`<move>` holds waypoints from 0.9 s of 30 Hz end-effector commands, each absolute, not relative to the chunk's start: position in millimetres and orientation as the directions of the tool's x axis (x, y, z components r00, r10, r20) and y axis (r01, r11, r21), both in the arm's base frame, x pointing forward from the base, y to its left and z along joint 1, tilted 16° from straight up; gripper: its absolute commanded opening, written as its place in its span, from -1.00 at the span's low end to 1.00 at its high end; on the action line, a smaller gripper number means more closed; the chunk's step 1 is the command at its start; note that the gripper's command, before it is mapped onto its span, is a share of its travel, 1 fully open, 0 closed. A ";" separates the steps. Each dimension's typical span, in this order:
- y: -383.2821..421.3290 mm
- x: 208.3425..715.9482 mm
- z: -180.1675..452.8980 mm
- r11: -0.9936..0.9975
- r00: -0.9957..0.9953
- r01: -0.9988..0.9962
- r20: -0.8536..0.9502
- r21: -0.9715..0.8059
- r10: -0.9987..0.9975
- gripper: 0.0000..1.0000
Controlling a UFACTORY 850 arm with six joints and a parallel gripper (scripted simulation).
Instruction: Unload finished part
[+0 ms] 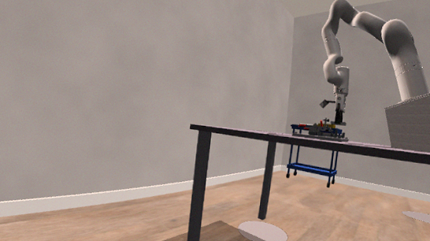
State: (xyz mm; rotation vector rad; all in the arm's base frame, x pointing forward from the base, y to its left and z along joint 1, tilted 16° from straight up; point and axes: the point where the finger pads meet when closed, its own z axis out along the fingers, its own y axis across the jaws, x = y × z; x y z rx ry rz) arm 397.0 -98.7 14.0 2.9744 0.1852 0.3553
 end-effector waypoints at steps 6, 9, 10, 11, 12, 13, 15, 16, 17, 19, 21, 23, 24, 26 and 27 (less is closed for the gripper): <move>-117.1 399.4 17.2 -0.983 0.964 0.105 0.226 0.153 0.138 -1.00; -123.9 400.2 18.3 -0.983 0.964 0.105 0.226 0.153 0.138 -1.00; -123.9 400.2 18.3 -0.983 0.964 0.105 0.226 0.153 0.138 -1.00; -123.9 400.2 18.3 -0.983 0.964 0.105 0.226 0.153 0.138 -1.00; -126.3 400.4 18.6 -0.983 0.964 0.105 0.226 0.153 0.138 -1.00; -128.7 400.7 19.0 -0.983 0.964 0.105 0.226 0.153 0.138 -1.00; -133.6 401.2 19.8 -0.983 0.964 0.105 0.226 0.153 0.138 -1.00; -136.1 401.5 20.2 -0.983 0.964 0.105 0.226 0.153 0.138 -1.00; -138.6 401.8 20.6 -0.983 0.964 0.105 0.226 0.153 0.138 -1.00; -143.8 402.3 21.4 -0.983 0.964 0.105 0.226 0.153 0.138 -1.00; -148.9 402.9 22.2 -0.983 0.964 0.105 0.226 0.153 0.138 -1.00; -154.1 403.4 23.0 -0.983 0.964 0.105 0.226 0.153 0.138 -1.00; -156.7 403.7 23.4 -0.983 0.964 0.105 0.226 0.153 0.138 -1.00; -161.7 404.3 24.1 -0.983 0.964 0.105 0.226 0.153 0.138 -1.00; -161.7 404.3 24.1 -0.983 0.964 0.105 0.226 0.153 0.138 -1.00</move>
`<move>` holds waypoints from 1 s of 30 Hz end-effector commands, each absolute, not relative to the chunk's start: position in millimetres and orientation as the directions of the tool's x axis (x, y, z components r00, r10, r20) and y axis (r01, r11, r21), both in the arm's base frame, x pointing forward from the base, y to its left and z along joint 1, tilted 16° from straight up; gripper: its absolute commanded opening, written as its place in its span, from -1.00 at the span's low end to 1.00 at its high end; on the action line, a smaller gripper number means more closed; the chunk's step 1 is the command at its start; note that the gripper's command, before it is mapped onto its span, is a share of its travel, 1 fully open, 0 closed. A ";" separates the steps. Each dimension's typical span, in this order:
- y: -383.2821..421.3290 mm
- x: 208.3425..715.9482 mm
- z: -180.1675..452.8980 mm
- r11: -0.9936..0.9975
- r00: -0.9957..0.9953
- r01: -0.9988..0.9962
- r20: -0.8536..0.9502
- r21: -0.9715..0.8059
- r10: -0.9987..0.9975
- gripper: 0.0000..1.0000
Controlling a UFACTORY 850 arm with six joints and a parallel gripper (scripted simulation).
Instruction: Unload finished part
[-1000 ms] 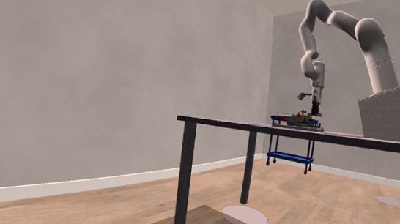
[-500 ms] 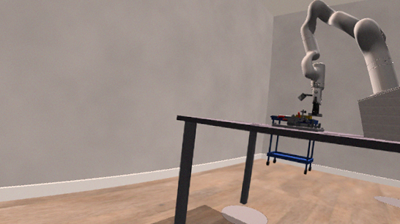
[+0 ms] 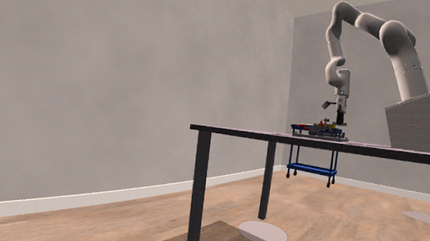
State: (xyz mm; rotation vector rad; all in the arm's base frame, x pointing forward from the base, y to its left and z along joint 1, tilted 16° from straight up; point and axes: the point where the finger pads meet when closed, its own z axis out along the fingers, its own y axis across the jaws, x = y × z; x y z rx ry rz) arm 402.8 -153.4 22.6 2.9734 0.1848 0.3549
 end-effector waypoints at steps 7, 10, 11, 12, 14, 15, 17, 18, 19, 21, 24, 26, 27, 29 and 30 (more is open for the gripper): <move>-176.2 405.8 26.4 -0.983 0.964 0.105 0.226 0.153 0.138 -1.00; -182.8 406.5 27.4 -0.983 0.964 0.105 0.226 0.153 0.138 -1.00; -184.9 406.8 27.7 -0.983 0.964 0.105 0.226 0.153 0.138 -1.00; -186.8 407.0 28.0 -0.983 0.964 0.105 0.226 0.153 0.138 -1.00; -190.5 407.4 28.6 -0.983 0.964 0.105 0.226 0.153 0.138 -1.00; -192.2 407.6 28.9 -0.983 0.964 0.105 0.226 0.153 0.138 -1.00; -193.7 407.7 29.1 -0.983 0.964 0.105 0.226 0.153 0.138 -1.00; -193.7 407.7 29.1 -0.983 0.964 0.105 0.226 0.153 0.138 -1.00; -195.2 407.9 29.3 -0.983 0.964 0.105 0.226 0.153 0.138 -1.00; -197.8 408.2 29.7 -0.983 0.964 0.105 0.226 0.153 0.138 -1.00; -201.0 408.5 30.2 -0.983 0.964 0.105 0.226 0.153 0.138 -1.00; -202.6 408.7 30.5 -0.983 0.964 0.105 0.226 0.153 0.138 -1.00; -203.3 408.8 30.6 -0.983 0.964 0.105 0.226 0.153 0.138 -1.00; -204.4 408.9 30.8 -0.983 0.964 0.105 0.226 0.153 0.138 -1.00; -204.9 408.9 30.8 -0.983 0.964 0.105 0.226 0.153 0.138 -1.00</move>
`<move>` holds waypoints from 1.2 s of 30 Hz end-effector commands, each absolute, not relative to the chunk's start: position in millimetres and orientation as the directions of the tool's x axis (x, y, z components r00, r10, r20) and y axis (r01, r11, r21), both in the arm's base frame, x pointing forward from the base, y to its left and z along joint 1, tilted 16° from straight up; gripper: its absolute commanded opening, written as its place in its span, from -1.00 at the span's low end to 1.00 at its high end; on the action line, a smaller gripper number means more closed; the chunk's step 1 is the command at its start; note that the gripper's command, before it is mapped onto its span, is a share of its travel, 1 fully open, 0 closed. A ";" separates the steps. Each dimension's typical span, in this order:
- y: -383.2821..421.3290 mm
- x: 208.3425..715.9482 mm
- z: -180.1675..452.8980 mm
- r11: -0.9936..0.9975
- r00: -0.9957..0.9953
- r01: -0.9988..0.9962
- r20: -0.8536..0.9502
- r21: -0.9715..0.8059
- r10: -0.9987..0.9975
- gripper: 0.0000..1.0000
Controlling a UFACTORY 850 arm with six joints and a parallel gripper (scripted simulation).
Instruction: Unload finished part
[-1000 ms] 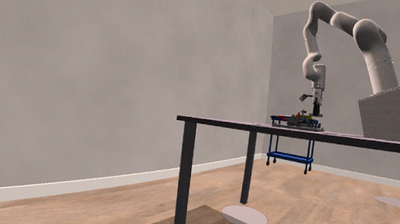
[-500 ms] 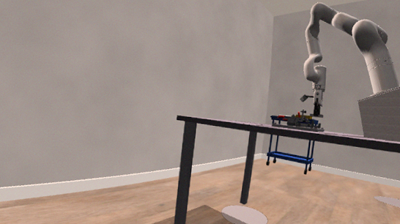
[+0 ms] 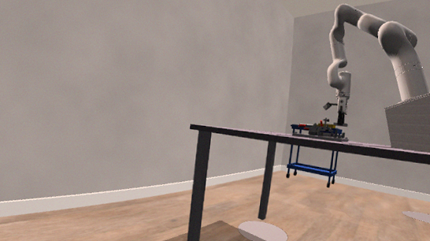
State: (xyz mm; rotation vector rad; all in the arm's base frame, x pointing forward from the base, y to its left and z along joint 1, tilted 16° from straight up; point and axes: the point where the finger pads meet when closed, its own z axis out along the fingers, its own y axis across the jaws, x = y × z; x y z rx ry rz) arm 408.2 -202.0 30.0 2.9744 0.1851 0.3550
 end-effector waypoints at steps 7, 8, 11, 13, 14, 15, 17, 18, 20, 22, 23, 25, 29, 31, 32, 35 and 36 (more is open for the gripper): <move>-206.1 409.1 31.0 -0.983 0.964 0.105 0.226 0.153 0.138 -1.00; -206.2 409.1 31.0 -0.983 0.964 0.105 0.226 0.153 0.138 -1.00; -206.3 409.1 31.1 -0.983 0.964 0.105 0.226 0.153 0.138 -1.00; -206.3 409.1 31.1 -0.983 0.964 0.105 0.226 0.153 0.138 -1.00; -206.3 409.1 31.0 -0.983 0.964 0.105 0.226 0.153 0.138 -1.00; -206.3 409.1 31.0 -0.983 0.964 0.105 0.226 0.153 0.138 -1.00; -206.3 409.1 31.0 -0.983 0.964 0.105 0.226 0.153 0.138 -1.00; -206.3 409.1 31.0 -0.983 0.964 0.105 0.226 0.153 0.138 -1.00; -206.4 409.1 31.0 -0.983 0.964 0.105 0.226 0.153 0.138 -1.00; -206.4 409.1 31.0 -0.983 0.964 0.105 0.226 0.153 0.138 -1.00; -206.4 409.1 31.0 -0.983 0.964 0.105 0.226 0.153 0.138 -1.00; -206.4 409.1 30.9 -0.983 0.964 0.105 0.226 0.153 0.138 -1.00; -206.4 409.2 30.6 -0.983 0.964 0.105 0.226 0.153 0.138 -1.00; -206.5 409.4 29.9 -0.983 0.964 0.105 0.226 0.153 0.138 -1.00; -206.5 409.5 29.5 -0.983 0.964 0.105 0.226 0.153 0.138 -1.00; -206.8 410.0 27.4 -0.983 0.964 0.105 0.226 0.153 0.138 -1.00; -206.9 410.3 26.5 -0.983 0.964 0.105 0.226 0.153 0.138 -1.00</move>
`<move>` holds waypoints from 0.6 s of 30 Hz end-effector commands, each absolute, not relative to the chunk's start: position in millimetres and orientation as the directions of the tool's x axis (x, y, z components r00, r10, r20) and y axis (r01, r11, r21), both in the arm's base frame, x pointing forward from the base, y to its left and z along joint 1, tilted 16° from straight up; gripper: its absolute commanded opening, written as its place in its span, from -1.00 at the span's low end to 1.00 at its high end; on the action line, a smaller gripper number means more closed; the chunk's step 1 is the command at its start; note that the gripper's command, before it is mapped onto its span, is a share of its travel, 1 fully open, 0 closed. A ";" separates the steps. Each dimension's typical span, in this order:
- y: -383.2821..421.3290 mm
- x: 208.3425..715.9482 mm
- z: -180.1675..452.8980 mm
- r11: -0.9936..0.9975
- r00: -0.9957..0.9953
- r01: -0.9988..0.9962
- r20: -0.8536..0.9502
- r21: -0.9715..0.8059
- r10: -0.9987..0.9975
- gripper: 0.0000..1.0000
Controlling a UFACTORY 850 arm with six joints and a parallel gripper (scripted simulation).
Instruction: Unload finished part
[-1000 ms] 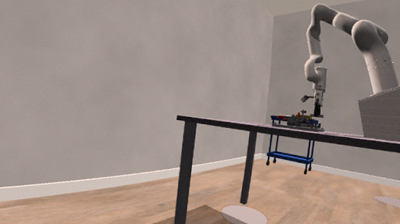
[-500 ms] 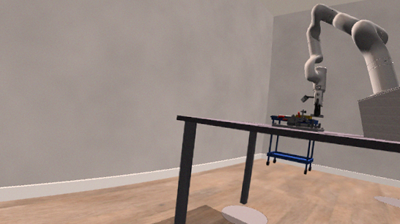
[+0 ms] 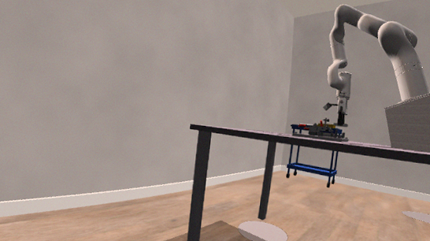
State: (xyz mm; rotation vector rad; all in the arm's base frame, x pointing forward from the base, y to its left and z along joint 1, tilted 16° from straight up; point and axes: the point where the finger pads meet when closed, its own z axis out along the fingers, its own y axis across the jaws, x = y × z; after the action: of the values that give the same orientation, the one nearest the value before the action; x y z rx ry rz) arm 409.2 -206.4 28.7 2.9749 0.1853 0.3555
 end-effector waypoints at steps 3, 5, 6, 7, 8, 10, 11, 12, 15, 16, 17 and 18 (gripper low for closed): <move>-207.1 410.5 25.4 -0.983 0.964 0.105 0.226 0.153 0.138 -1.00; -207.4 411.2 22.9 -0.983 0.964 0.105 0.226 0.153 0.138 -1.00; -207.6 411.5 21.5 -0.983 0.964 0.105 0.226 0.153 0.138 -1.00; -207.8 411.9 20.0 -0.983 0.964 0.105 0.226 0.153 0.138 -1.00; -208.0 412.3 18.3 -0.983 0.964 0.105 0.226 0.153 0.138 -1.00; -208.5 413.3 14.7 -0.983 0.964 0.105 0.226 0.153 0.138 -1.00; -208.7 413.8 12.7 -0.983 0.964 0.105 0.226 0.153 0.138 -1.00; -209.0 414.3 10.6 -0.983 0.964 0.105 0.226 0.153 0.138 -1.00; -209.9 416.0 3.9 -0.983 0.964 0.105 0.226 0.153 0.138 -1.00; -210.2 416.6 1.6 -0.983 0.964 0.105 0.226 0.153 0.138 -1.00; -210.5 417.2 -0.8 -0.983 0.964 0.105 0.226 0.153 0.138 -1.00; -210.8 417.8 -3.3 -0.983 0.964 0.105 0.226 0.153 0.138 -1.00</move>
State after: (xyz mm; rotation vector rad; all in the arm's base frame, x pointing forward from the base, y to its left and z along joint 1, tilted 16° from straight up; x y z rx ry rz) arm 414.7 -209.3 6.1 2.9750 0.1853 0.3554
